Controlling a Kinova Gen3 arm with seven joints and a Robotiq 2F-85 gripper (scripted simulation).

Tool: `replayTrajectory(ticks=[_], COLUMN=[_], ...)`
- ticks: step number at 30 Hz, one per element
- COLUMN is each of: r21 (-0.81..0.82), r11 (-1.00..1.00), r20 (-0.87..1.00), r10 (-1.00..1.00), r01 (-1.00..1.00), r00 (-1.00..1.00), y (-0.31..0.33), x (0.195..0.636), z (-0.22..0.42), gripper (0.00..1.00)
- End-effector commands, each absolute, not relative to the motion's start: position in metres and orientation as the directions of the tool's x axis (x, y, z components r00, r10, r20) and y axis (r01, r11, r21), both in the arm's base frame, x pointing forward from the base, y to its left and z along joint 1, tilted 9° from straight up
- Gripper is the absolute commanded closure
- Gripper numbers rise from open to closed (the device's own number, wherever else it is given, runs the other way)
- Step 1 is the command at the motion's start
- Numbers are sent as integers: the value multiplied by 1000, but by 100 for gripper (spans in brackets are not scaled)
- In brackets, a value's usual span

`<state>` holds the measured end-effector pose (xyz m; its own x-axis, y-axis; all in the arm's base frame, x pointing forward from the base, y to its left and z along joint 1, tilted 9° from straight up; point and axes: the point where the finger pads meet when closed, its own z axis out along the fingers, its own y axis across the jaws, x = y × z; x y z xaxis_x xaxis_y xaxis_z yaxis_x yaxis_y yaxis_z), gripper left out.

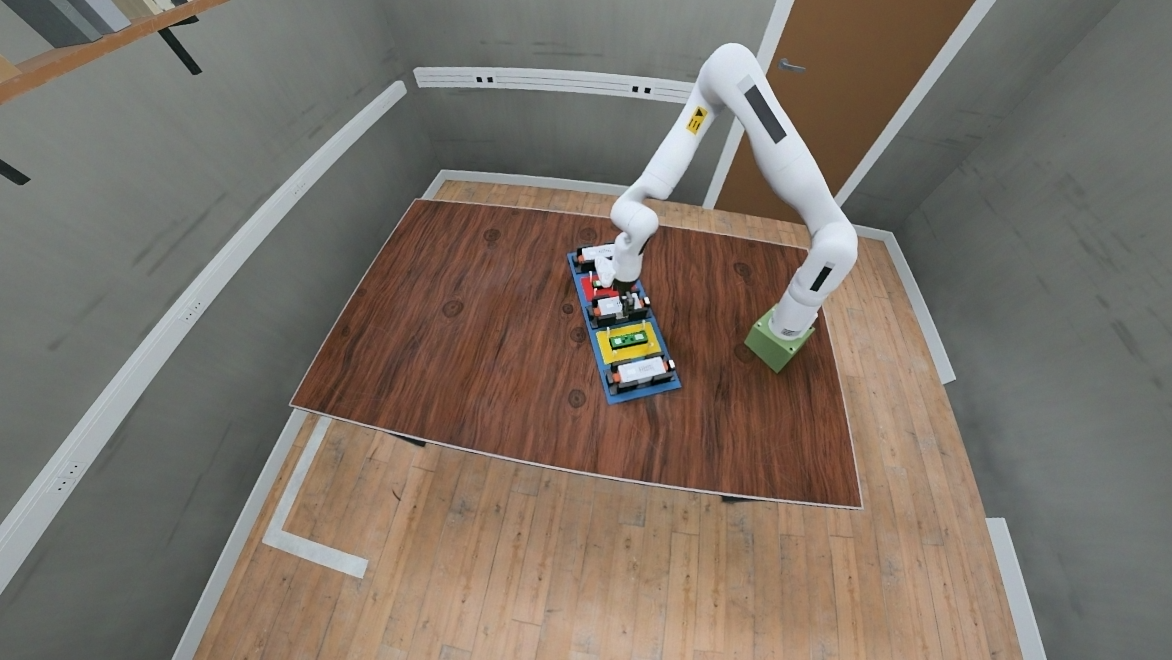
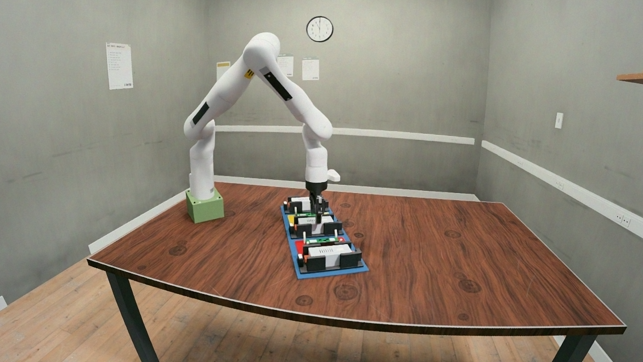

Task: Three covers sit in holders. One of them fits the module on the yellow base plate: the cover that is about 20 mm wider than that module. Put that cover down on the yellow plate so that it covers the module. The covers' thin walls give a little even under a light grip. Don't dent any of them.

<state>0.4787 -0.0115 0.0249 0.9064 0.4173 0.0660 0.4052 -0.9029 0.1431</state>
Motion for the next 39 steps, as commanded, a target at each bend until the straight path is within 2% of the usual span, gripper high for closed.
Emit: replayTrajectory(ticks=[1,39], r21=[144,144], r11=[-903,-903], r20=[68,68], r10=[418,418], r01=[405,405], r00=[906,906], y=[-12,-14], x=[480,482], z=[23,0], gripper=[0,0])
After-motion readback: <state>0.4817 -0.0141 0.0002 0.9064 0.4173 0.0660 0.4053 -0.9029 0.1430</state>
